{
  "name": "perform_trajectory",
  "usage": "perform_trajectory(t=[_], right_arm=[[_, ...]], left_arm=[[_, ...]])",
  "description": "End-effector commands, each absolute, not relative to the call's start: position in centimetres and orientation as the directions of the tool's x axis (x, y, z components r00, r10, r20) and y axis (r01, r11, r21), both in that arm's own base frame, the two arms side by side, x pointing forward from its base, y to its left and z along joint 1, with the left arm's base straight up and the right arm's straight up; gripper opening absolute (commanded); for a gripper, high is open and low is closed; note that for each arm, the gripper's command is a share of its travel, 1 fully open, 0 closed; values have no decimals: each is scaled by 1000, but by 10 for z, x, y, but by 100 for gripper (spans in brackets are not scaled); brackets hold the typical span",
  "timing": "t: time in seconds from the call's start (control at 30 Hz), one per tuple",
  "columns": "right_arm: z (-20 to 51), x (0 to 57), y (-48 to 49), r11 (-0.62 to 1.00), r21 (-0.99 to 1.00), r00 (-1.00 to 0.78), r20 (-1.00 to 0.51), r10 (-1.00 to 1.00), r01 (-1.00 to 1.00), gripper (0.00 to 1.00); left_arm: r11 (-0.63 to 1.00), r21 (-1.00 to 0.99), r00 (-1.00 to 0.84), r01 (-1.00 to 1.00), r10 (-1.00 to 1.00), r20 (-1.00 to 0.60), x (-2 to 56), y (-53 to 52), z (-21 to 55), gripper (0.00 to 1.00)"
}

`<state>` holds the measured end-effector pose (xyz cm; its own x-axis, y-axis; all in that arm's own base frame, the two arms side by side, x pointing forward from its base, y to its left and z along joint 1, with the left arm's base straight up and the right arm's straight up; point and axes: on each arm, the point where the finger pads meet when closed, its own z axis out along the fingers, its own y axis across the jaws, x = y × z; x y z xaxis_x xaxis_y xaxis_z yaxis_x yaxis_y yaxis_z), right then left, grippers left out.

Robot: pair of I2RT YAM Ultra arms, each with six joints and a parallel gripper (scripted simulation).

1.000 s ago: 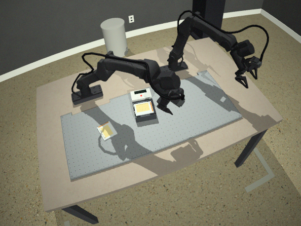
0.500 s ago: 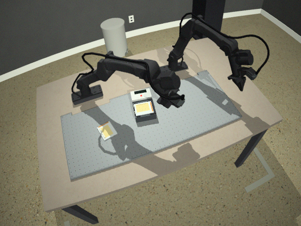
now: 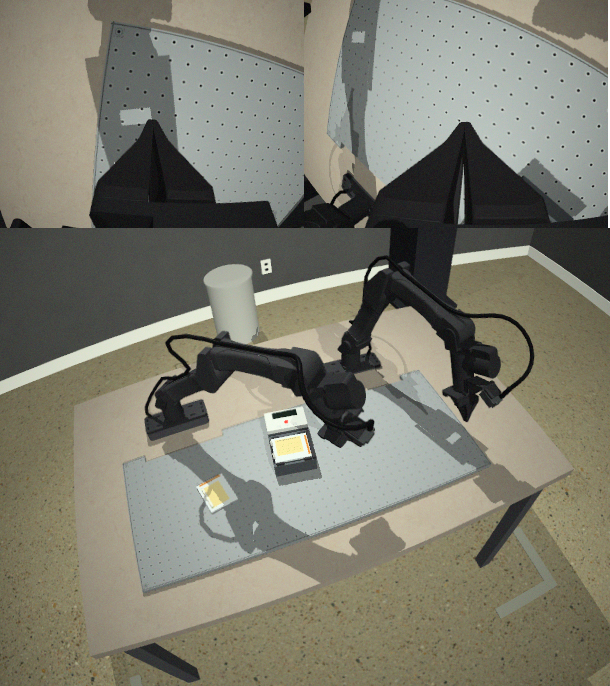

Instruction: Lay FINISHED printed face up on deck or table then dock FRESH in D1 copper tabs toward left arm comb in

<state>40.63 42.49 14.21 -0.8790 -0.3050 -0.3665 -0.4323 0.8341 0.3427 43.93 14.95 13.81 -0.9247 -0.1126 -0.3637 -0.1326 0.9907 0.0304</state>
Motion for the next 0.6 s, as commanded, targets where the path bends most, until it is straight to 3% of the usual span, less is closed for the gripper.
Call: perform_trajectory(t=[0.0, 0.57], right_arm=[[150, 407, 425, 830, 347, -874, -381, -301, -437, 0], [150, 407, 425, 830, 347, -874, -381, -301, -437, 0]], left_arm=[[992, 29, -931, -121, -103, -350, 435, 134, 151, 0], [999, 4, -988, -48, -47, -147, 402, 73, 123, 0]])
